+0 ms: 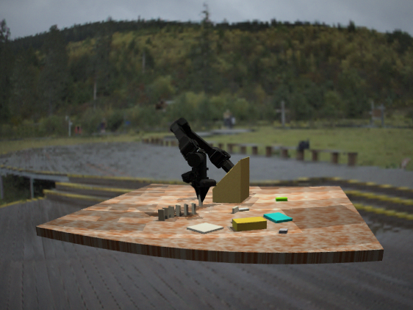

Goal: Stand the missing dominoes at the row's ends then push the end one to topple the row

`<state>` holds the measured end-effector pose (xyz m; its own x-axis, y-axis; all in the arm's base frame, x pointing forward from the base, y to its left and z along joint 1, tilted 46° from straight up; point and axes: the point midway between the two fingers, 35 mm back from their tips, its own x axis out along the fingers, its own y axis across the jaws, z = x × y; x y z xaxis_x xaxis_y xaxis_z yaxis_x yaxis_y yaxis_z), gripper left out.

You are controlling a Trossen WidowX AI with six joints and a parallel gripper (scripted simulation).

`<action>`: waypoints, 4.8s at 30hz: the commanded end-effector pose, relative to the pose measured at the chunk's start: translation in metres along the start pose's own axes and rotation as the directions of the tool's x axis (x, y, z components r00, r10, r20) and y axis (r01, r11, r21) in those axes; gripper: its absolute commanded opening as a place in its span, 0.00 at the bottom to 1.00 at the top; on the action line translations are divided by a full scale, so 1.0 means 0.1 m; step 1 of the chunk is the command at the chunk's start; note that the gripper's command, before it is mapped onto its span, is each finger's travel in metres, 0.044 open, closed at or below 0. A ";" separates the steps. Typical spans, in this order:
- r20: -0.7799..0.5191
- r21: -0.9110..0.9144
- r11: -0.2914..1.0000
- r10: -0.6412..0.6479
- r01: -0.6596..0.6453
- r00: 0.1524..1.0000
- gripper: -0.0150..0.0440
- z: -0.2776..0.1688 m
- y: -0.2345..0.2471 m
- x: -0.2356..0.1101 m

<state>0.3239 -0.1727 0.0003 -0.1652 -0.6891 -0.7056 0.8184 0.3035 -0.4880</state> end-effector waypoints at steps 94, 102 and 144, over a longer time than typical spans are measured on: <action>-0.008 0.095 0.995 -0.017 0.017 1.000 1.00 -1.73 0.50 0.45; -0.008 0.095 0.995 -0.018 0.018 1.000 1.00 -1.74 0.49 0.58; -0.012 0.094 0.995 -0.014 0.015 1.000 0.44 -1.66 0.52 -0.67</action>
<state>0.2724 -0.0395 -0.1072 -0.1933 -0.6911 -0.6964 0.8546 0.2301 -0.4655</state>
